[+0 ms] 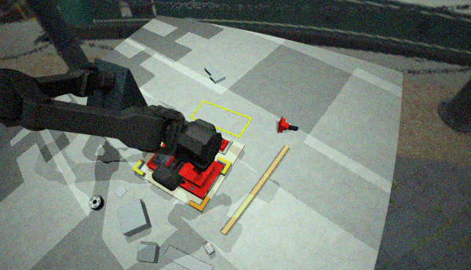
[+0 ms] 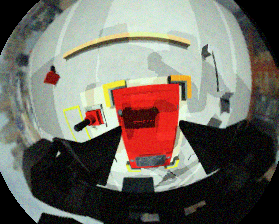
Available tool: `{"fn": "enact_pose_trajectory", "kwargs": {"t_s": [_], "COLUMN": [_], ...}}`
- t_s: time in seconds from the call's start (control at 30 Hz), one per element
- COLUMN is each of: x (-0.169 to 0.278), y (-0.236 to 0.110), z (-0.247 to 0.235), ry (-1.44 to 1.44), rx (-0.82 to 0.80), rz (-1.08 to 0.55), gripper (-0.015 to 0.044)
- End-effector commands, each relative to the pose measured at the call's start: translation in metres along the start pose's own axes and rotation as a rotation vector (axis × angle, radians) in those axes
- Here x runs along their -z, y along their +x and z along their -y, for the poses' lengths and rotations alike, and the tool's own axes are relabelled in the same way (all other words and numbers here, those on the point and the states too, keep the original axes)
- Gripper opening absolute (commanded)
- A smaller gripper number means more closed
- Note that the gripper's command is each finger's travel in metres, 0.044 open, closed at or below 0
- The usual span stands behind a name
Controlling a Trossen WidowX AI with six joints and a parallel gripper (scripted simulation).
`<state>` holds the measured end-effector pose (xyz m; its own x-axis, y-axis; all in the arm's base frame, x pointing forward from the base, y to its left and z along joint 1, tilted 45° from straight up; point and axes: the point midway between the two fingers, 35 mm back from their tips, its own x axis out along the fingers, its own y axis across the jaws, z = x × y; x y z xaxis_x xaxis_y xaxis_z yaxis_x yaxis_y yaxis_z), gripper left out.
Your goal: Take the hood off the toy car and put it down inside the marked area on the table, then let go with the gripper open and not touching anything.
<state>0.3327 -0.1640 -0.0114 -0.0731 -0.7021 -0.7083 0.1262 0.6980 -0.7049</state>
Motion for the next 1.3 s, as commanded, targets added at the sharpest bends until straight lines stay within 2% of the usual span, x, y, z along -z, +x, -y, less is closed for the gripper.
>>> {"fn": "enact_pose_trajectory", "kwargs": {"t_s": [0.0,0.4,0.53,0.83,1.17,1.27], "x": [0.0011,0.0012,0.0001,0.0001,-0.0001,-0.0002], "y": [0.0028,0.0087,0.0064,0.0064,0.0015,-0.0005], "z": [-0.0011,-0.0010,0.0001,0.0001,0.0000,-0.0001], "ry": [-0.005,-0.005,0.000,0.000,0.000,0.000], "rx": [-0.002,-0.001,0.001,0.001,0.000,0.000], "rz": [-0.002,-0.002,0.000,0.000,0.000,0.000], "gripper": [0.0440,0.0440,0.0335,0.0275,0.0013,0.0000]}}
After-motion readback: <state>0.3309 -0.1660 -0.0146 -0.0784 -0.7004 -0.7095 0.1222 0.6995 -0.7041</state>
